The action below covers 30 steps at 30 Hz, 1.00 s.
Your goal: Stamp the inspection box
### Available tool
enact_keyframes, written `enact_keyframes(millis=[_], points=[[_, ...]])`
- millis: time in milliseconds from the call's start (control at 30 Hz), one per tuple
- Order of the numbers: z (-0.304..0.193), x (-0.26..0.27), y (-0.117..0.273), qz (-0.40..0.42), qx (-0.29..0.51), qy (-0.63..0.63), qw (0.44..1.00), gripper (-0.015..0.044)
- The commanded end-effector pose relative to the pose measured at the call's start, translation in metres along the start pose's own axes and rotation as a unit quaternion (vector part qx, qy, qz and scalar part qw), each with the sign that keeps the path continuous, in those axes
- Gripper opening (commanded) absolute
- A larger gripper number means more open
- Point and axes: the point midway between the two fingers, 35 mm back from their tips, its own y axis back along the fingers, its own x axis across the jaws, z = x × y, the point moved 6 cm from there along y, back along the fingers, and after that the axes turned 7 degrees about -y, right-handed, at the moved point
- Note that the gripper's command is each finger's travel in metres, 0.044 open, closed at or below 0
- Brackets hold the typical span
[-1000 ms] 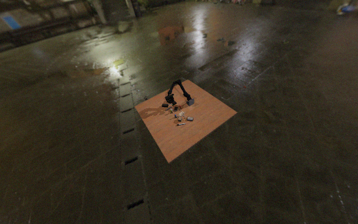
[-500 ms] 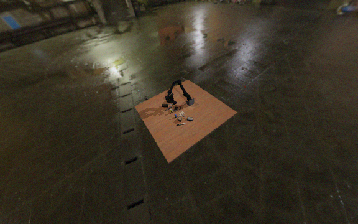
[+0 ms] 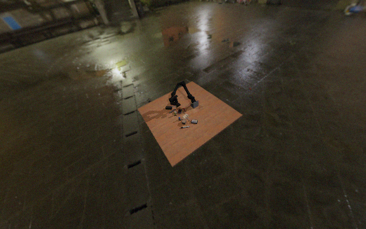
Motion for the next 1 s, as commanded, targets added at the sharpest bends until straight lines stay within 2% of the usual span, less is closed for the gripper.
enact_keyframes(millis=[0, 967], points=[[0.001, -0.001, 0.004, -0.002, -0.004, -0.004, 1.0, 0.0], [0.0, -0.001, 0.018, -0.005, -0.004, -0.004, 1.0, 0.0]])
